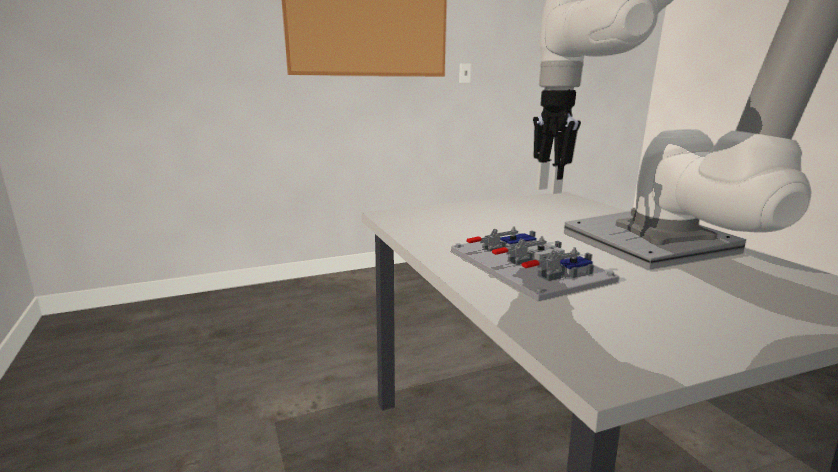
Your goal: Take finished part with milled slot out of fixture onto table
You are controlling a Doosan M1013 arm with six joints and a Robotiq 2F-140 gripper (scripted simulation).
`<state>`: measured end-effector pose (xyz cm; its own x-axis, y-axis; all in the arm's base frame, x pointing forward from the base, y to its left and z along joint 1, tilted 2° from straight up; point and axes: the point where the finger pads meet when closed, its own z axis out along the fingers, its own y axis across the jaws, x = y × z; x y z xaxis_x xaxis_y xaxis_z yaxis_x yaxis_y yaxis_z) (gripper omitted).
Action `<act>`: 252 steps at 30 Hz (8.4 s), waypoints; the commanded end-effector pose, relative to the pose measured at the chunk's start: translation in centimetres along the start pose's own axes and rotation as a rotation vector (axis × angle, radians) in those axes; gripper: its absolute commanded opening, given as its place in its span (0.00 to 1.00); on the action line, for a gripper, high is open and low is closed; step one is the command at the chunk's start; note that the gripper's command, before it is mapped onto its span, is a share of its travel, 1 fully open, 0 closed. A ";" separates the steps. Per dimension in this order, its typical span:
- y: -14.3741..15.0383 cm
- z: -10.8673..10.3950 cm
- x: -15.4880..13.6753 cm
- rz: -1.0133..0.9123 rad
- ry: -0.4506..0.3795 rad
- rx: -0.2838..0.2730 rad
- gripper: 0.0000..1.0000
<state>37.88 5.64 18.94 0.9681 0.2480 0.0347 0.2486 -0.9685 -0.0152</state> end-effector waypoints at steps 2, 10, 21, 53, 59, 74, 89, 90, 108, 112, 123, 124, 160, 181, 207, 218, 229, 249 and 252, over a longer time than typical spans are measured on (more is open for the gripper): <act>0.0 -0.1 0.0 -0.002 0.003 -0.001 0.28; 0.0 -0.1 0.0 -0.002 0.003 -0.001 0.28; 0.0 -0.1 -0.1 -0.002 0.002 0.000 0.28; 0.0 0.0 -0.1 -0.002 0.001 0.001 0.28; 0.0 0.0 -0.1 -0.002 0.001 0.001 0.28; 0.0 0.0 -0.1 -0.002 0.001 0.002 0.28; 0.0 0.0 -0.1 -0.002 0.001 0.002 0.28; 0.0 0.0 -0.1 -0.002 0.001 0.002 0.28; -0.1 0.0 -0.1 -0.002 0.001 0.002 0.28; -0.1 0.0 -0.1 -0.002 0.001 0.002 0.28; -0.1 0.0 -0.1 -0.001 0.001 0.002 0.28; -0.1 0.0 -0.1 -0.001 0.001 0.002 0.28; -0.3 0.9 -0.1 0.001 -0.001 0.005 0.28; -0.3 6.0 -0.1 0.001 -0.001 0.004 0.28; -0.3 5.9 11.4 0.001 -0.001 0.004 0.28; -0.3 5.9 13.3 0.001 -0.001 0.004 0.28; -0.3 6.4 13.3 0.001 -0.001 0.004 0.28; -0.3 11.1 13.3 0.002 -0.001 0.004 0.28; -0.3 11.5 13.3 0.002 -0.001 0.004 0.28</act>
<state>51.21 9.24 8.63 0.9675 0.2501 0.0364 0.2507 -0.9679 -0.0143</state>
